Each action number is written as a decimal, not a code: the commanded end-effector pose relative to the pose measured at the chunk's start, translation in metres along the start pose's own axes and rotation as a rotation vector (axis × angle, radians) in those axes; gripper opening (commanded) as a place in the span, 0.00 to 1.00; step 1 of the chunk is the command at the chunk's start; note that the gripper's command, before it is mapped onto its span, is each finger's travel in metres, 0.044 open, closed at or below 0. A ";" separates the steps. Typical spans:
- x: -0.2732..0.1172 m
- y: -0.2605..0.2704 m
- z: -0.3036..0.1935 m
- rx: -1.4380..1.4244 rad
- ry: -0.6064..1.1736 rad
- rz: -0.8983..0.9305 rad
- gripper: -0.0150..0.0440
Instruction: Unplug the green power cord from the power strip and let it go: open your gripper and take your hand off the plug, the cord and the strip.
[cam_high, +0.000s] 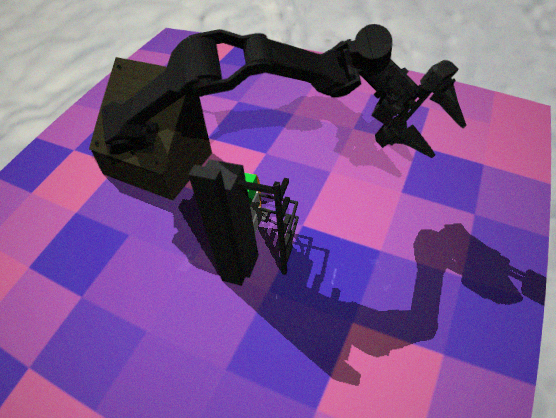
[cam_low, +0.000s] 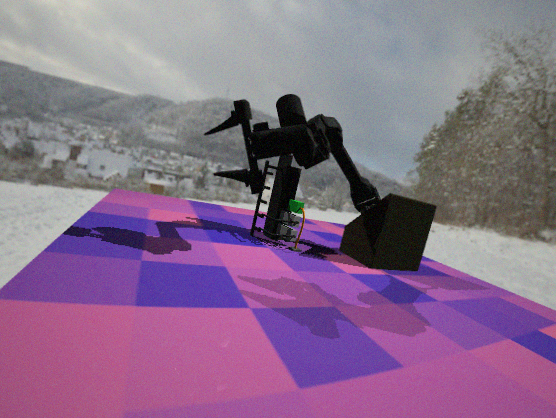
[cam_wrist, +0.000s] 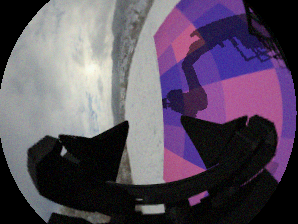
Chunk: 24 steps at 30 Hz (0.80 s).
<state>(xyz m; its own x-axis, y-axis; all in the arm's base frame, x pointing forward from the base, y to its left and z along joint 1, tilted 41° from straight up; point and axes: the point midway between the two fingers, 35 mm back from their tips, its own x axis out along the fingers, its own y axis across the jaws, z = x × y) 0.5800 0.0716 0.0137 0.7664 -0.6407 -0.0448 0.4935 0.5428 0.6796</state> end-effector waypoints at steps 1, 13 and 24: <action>0.000 0.000 0.000 -0.019 0.005 -0.002 0.89; -0.030 -0.045 0.016 -1.310 0.451 -0.056 0.53; -0.086 -0.106 0.067 -2.142 0.935 0.091 0.53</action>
<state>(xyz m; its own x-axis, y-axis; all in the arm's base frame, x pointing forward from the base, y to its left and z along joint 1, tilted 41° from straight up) 0.5015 0.0506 -0.0038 0.5990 -0.5922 -0.5389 0.1020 0.7240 -0.6822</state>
